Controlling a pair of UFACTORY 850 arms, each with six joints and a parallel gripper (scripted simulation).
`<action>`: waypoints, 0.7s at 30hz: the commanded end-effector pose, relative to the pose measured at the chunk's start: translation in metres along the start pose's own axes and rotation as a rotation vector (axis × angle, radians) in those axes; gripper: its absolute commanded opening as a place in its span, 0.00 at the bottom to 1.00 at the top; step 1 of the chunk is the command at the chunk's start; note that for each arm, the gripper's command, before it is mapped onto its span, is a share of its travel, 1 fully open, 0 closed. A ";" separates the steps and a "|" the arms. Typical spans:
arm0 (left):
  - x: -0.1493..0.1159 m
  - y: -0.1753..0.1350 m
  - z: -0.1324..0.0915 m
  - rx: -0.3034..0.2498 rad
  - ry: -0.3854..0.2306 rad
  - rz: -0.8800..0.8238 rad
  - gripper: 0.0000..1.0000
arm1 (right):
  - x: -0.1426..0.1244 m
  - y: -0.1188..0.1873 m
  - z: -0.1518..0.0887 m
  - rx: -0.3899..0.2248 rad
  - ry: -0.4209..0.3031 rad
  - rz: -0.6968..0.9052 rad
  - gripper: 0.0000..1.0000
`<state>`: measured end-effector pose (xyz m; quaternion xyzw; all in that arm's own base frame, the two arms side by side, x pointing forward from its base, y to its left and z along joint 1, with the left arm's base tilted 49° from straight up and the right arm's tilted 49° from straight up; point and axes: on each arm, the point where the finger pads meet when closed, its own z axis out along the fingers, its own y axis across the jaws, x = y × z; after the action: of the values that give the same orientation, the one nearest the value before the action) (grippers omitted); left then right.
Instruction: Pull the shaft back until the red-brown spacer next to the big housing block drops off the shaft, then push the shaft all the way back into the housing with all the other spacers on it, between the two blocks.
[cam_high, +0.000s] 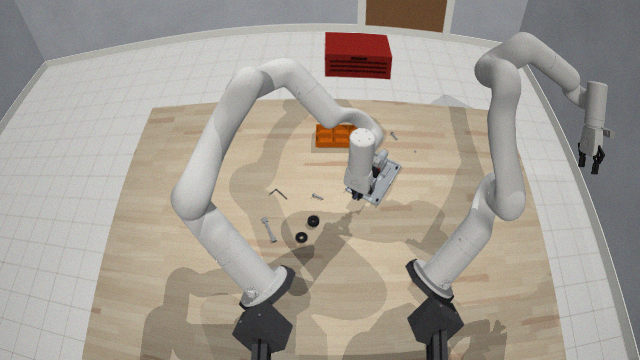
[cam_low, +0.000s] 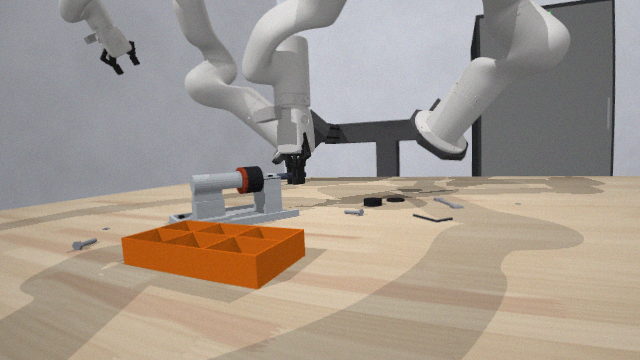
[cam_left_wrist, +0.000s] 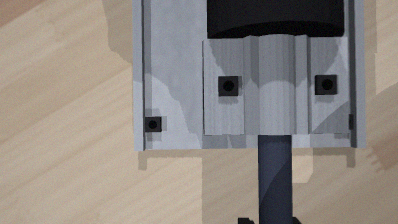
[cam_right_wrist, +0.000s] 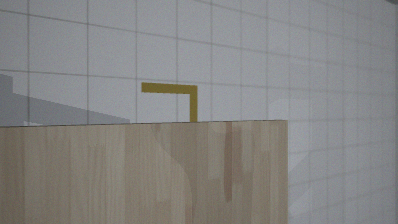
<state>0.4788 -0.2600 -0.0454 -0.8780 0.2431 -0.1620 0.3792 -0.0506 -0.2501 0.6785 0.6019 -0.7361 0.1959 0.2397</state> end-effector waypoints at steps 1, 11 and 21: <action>0.000 0.000 -0.001 -0.001 0.002 0.000 0.00 | 0.000 0.000 -0.001 0.000 0.001 0.000 1.00; -0.002 0.000 -0.001 -0.001 0.002 0.000 0.00 | 0.000 0.000 -0.001 0.000 0.001 0.000 1.00; -0.003 0.000 -0.001 -0.001 0.002 0.000 0.00 | 0.000 0.000 -0.001 0.000 0.001 0.000 1.00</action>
<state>0.4763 -0.2583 -0.0457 -0.8780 0.2431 -0.1620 0.3792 -0.0506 -0.2501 0.6785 0.6019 -0.7361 0.1959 0.2397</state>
